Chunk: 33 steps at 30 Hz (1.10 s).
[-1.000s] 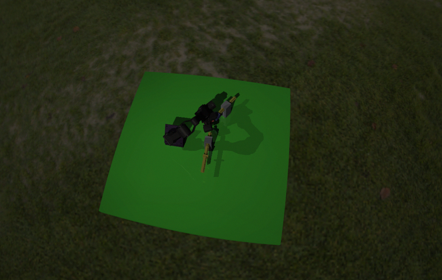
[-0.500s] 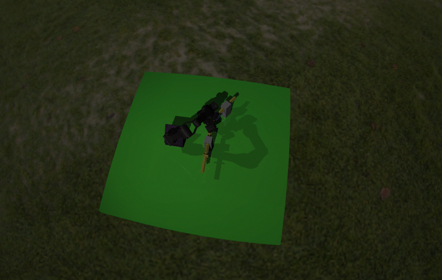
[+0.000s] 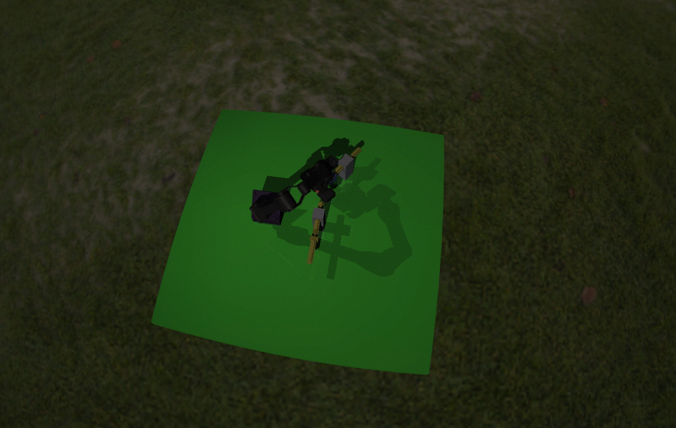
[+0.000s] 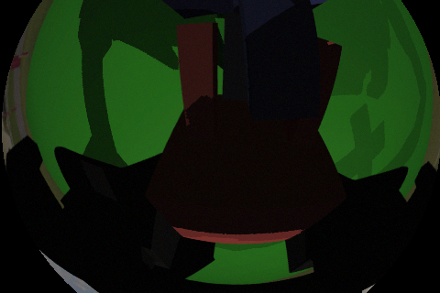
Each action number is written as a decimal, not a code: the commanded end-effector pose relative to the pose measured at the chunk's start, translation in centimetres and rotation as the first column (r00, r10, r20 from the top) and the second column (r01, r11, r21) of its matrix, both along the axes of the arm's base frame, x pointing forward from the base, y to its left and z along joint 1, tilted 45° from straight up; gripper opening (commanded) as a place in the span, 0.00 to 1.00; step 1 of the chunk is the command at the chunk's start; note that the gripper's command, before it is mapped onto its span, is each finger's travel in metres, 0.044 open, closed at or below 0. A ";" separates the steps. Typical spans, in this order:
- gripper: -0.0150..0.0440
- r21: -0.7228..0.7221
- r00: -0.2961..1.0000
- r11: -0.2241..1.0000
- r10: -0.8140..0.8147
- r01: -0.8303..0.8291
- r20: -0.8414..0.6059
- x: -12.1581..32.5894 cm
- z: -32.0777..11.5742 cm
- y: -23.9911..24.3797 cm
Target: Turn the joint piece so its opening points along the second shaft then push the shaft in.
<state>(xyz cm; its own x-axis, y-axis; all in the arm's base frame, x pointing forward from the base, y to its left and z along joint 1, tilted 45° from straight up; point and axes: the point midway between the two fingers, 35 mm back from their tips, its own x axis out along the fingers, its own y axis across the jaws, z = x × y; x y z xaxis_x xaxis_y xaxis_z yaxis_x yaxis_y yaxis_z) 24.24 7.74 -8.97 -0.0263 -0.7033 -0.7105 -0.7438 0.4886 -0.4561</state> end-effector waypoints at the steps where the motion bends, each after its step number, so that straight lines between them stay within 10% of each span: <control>1: 0.25 -0.022 0.996 0.999 0.043 -0.044 -0.072 0.3 0.3 -0.1; 33: 0.25 -0.091 0.864 0.943 0.252 -0.321 -0.437 2.1 1.8 -0.3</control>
